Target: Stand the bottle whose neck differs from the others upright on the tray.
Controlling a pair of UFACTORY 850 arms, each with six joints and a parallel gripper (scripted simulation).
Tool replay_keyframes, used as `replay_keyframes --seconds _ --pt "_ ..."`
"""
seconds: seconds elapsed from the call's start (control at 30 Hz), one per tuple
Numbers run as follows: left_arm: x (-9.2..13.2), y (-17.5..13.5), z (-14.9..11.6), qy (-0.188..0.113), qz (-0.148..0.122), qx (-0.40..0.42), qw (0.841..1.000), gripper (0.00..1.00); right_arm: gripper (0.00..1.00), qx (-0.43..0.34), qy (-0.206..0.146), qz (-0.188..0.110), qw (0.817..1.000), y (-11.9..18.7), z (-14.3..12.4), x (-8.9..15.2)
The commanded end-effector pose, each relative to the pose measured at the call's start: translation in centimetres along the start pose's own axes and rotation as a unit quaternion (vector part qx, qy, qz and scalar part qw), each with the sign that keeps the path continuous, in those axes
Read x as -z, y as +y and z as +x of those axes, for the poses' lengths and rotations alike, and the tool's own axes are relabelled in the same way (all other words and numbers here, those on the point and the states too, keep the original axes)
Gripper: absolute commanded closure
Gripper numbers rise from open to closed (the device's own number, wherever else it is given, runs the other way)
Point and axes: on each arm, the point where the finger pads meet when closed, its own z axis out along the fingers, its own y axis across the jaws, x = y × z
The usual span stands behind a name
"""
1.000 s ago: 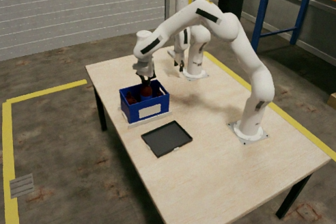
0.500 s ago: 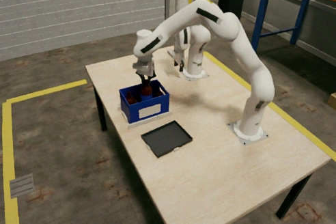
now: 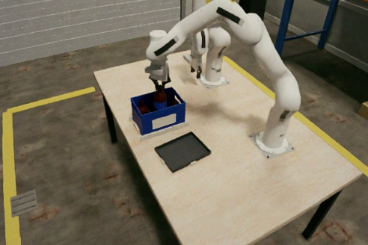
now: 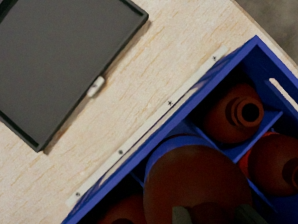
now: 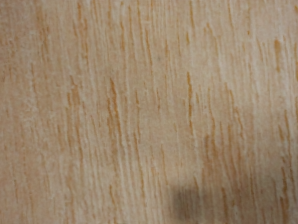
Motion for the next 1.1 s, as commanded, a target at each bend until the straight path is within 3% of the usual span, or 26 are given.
replay_keyframes --seconds 0.0,1.07 --pt "0.7 0.1 0.0 0.000 -0.001 0.000 1.000 1.00 0.00 0.000 0.000 0.000 1.000 0.0 0.1 0.0" --pt "2.4 0.1 0.0 0.000 -0.001 0.000 1.000 1.00 0.00 0.000 0.000 0.000 1.000 0.0 0.1 0.0"
